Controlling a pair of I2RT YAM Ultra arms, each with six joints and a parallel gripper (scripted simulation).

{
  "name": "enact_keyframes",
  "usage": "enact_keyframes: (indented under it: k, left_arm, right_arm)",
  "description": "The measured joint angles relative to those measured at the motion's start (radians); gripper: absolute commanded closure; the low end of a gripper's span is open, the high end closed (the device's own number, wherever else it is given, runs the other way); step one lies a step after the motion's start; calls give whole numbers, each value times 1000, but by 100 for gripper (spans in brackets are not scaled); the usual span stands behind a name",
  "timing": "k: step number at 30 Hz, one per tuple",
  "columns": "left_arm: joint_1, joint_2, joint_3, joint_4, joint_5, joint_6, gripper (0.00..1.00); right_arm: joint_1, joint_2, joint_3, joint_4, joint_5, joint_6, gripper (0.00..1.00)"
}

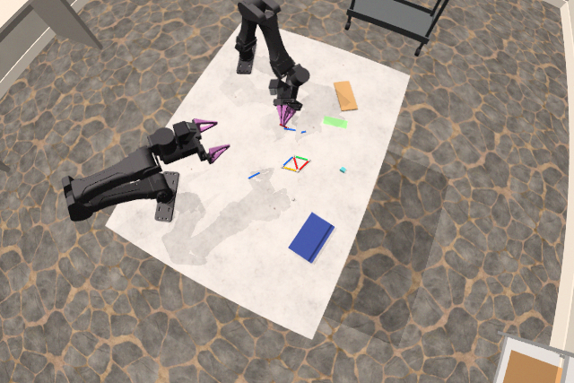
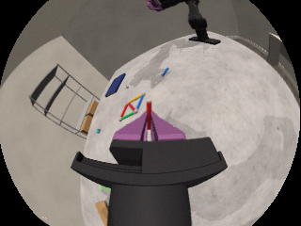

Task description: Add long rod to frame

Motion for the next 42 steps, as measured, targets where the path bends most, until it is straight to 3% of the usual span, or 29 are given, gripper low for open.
enact_keyframes:
  k: [22, 42]
  left_arm:
    - [3, 23, -2, -5, -12, -14, 100]
    - [-33, 171, 260, -93, -50, -40, 100]
  right_arm:
    - [0, 0, 0, 0, 0, 0, 0]
    - [0, 0, 0, 0, 0, 0, 0]
